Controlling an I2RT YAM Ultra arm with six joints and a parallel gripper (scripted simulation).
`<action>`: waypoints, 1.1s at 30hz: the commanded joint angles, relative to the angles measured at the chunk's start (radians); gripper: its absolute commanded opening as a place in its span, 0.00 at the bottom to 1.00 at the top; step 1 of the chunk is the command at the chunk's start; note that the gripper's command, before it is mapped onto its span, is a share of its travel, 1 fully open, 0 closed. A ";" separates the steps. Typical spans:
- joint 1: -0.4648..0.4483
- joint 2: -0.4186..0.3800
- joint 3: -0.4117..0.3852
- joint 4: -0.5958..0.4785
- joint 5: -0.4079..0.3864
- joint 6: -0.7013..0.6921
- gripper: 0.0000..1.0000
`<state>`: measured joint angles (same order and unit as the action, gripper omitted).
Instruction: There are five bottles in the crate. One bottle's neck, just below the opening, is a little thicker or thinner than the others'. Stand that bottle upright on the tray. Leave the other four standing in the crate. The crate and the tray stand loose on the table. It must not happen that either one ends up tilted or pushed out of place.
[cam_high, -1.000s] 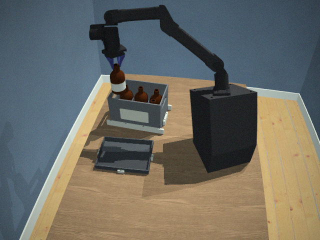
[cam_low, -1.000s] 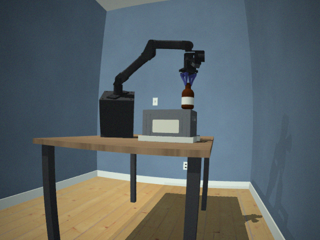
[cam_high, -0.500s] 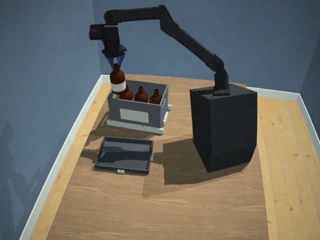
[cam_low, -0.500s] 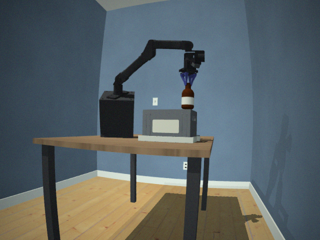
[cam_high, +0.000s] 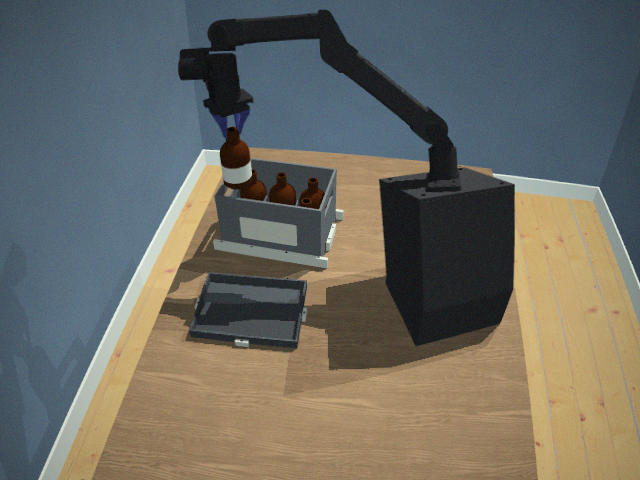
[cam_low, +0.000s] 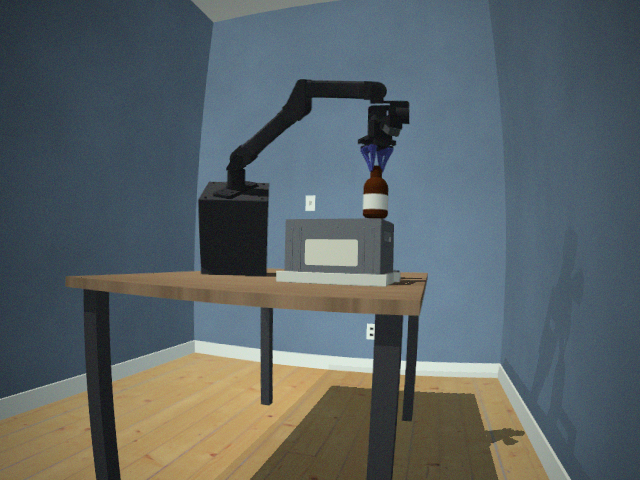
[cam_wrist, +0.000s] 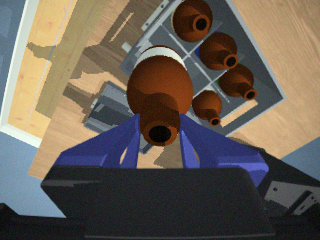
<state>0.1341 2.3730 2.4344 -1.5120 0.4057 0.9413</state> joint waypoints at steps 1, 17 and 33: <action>0.035 -0.042 -0.001 0.013 0.009 0.007 0.00; 0.036 -0.044 -0.005 0.013 0.010 0.010 0.00; 0.043 -0.050 -0.025 0.025 0.010 0.017 0.00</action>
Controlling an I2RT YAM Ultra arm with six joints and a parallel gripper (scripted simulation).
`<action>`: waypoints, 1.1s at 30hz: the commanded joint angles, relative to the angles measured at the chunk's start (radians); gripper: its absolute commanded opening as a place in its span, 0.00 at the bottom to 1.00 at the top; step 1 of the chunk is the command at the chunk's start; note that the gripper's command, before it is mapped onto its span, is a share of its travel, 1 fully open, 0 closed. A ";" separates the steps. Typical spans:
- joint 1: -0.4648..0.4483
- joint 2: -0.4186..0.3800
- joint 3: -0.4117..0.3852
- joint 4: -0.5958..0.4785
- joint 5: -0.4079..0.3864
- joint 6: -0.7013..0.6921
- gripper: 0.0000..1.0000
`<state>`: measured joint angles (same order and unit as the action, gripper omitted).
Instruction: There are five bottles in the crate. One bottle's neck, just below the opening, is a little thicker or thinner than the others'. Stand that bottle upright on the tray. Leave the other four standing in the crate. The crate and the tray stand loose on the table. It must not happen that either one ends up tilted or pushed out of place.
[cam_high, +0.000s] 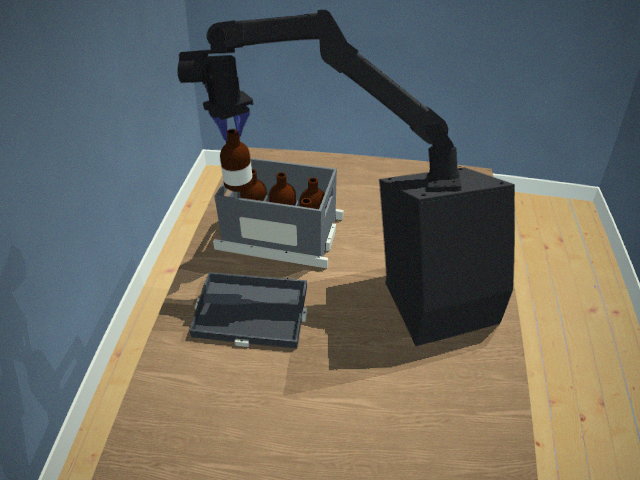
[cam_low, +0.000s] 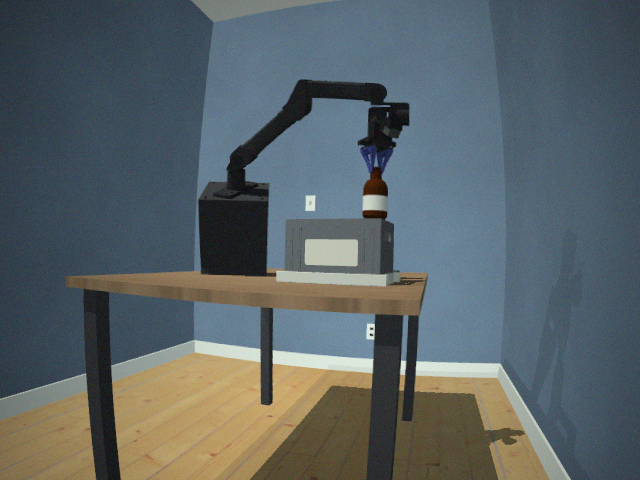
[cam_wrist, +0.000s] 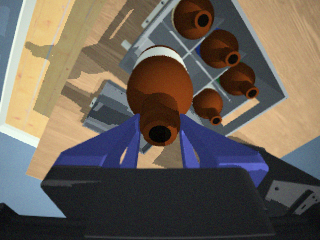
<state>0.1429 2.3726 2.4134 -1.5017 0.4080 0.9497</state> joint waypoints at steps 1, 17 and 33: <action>0.035 -0.048 -0.014 0.013 0.008 0.010 0.00; 0.050 -0.062 -0.044 0.032 0.010 0.026 0.00; 0.075 -0.081 -0.087 0.057 0.012 0.054 0.00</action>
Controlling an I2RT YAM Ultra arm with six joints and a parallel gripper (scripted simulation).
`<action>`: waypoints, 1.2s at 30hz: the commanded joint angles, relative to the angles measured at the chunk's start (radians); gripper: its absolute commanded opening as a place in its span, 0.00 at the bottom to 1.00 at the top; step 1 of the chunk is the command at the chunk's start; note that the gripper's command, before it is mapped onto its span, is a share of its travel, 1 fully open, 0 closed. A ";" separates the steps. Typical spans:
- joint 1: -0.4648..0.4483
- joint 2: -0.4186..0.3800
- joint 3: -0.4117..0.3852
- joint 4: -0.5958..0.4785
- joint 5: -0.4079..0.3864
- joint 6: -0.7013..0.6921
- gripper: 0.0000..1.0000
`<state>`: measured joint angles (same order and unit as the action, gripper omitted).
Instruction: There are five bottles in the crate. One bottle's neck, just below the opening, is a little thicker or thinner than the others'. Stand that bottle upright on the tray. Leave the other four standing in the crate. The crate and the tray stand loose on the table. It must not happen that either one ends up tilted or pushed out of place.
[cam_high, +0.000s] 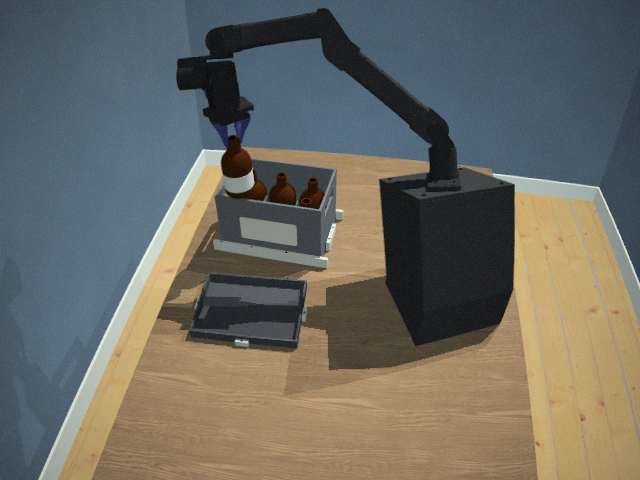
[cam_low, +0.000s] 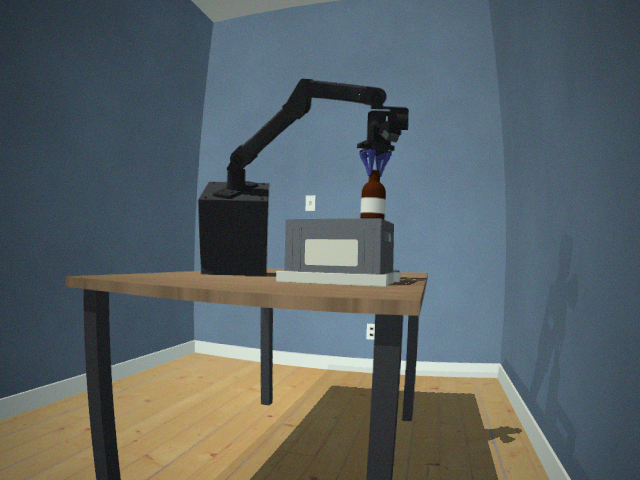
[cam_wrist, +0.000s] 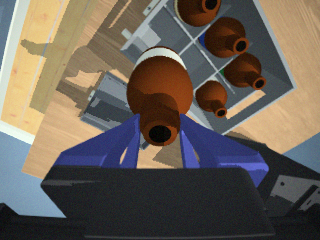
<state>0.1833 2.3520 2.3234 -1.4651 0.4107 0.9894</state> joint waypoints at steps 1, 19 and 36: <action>0.037 -0.057 -0.019 0.019 0.010 0.017 0.00; 0.088 -0.077 -0.096 0.054 0.015 0.072 0.00; 0.166 -0.086 -0.176 0.090 0.021 0.157 0.00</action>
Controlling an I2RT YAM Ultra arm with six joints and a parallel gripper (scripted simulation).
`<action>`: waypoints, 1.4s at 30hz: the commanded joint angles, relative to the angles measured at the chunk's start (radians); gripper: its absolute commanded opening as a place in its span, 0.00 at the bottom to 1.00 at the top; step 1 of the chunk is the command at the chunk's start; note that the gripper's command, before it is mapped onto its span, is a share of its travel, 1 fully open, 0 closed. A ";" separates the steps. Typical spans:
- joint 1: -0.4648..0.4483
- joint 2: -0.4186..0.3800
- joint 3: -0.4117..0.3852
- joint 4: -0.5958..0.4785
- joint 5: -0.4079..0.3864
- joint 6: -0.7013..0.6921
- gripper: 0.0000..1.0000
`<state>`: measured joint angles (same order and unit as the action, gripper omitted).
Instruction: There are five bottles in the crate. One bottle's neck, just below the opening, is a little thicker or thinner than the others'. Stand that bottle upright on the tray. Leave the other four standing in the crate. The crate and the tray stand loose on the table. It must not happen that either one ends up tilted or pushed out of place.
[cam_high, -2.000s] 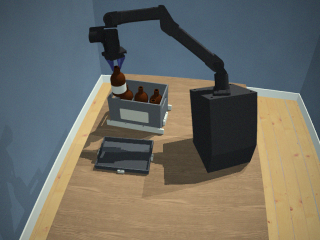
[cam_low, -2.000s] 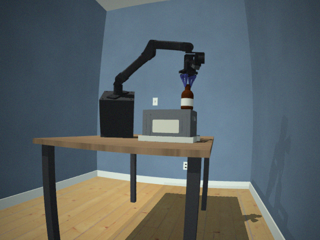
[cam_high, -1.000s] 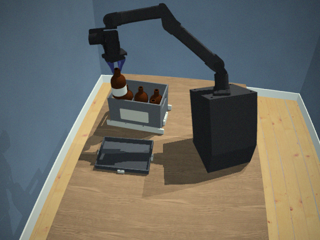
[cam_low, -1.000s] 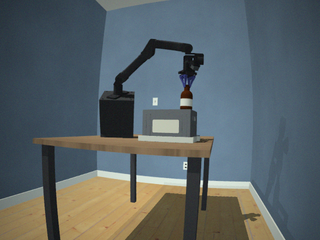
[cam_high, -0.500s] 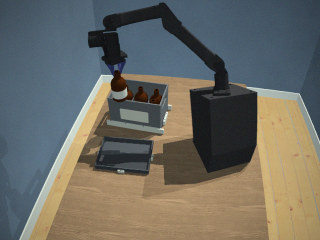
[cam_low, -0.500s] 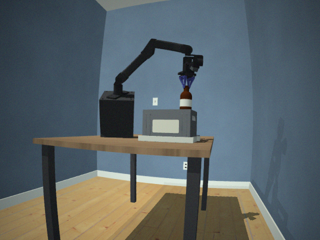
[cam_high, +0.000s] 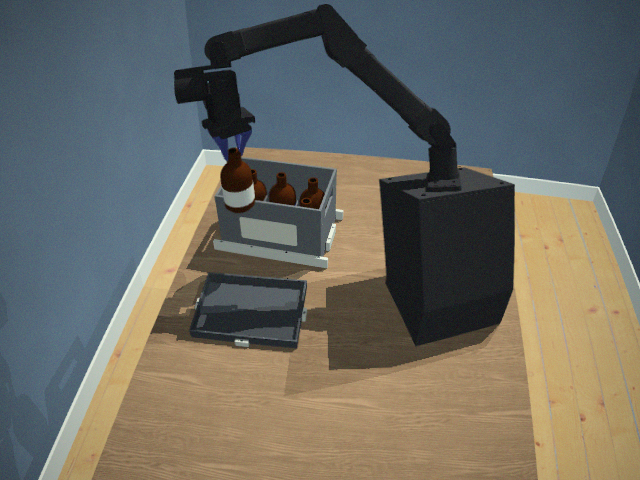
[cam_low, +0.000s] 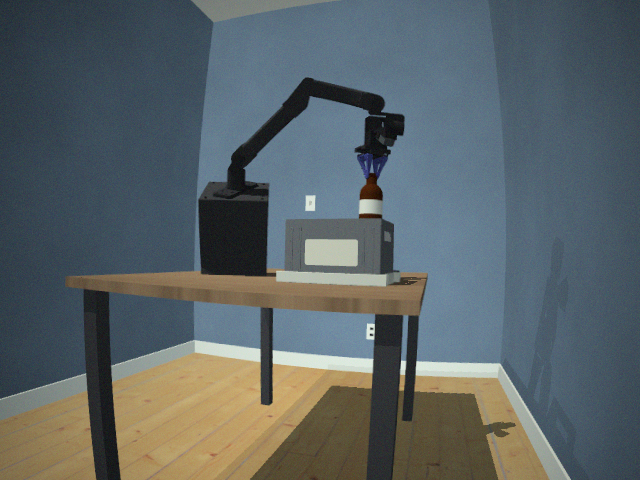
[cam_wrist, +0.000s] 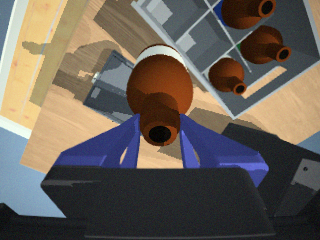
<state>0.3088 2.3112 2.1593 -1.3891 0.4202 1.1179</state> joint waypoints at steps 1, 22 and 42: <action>0.046 -0.047 -0.006 0.018 0.011 0.035 0.00; 0.157 -0.008 -0.048 0.037 0.015 0.155 0.00; 0.250 0.026 -0.025 0.021 0.013 0.258 0.00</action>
<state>0.5152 2.3741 2.1059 -1.3590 0.4248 1.3468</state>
